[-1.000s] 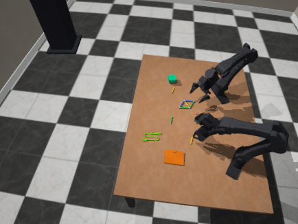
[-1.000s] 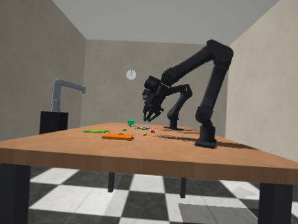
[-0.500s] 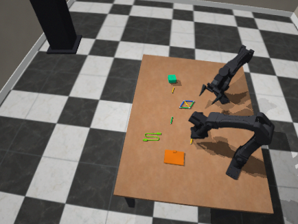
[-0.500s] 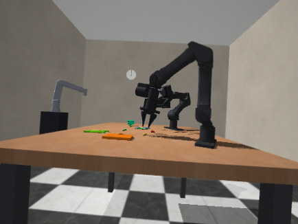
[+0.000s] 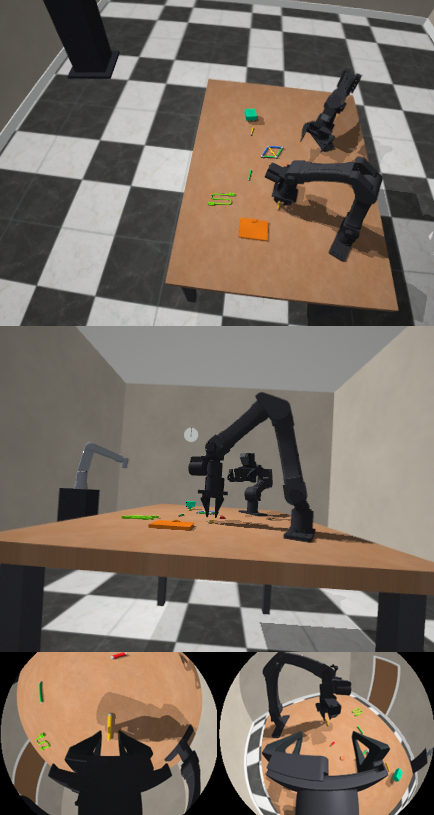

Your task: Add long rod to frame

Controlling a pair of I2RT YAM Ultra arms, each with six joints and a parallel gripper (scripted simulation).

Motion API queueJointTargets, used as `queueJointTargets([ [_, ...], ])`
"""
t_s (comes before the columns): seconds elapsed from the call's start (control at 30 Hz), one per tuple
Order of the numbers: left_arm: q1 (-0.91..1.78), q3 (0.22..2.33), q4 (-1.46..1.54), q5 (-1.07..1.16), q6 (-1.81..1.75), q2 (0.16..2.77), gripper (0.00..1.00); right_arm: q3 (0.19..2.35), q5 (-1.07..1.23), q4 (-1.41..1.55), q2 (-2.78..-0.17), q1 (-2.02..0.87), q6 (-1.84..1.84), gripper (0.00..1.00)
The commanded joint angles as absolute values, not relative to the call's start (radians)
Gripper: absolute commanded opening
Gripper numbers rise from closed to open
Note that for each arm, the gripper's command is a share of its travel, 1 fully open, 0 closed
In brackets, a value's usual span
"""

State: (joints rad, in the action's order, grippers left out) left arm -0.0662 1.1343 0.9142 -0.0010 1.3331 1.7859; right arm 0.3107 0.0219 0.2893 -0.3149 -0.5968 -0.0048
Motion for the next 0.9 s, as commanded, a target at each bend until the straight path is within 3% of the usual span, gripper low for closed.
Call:
queueJointTargets([
  [0.0,-0.063,1.171,0.937,0.000,1.365,1.791,0.31,0.299,0.014,0.277,-0.301,-0.604,-0.004,1.00],
  [0.87,-0.059,1.101,0.839,0.000,1.368,1.828,0.31,0.310,0.013,0.283,-0.301,-0.605,-0.004,1.00],
])
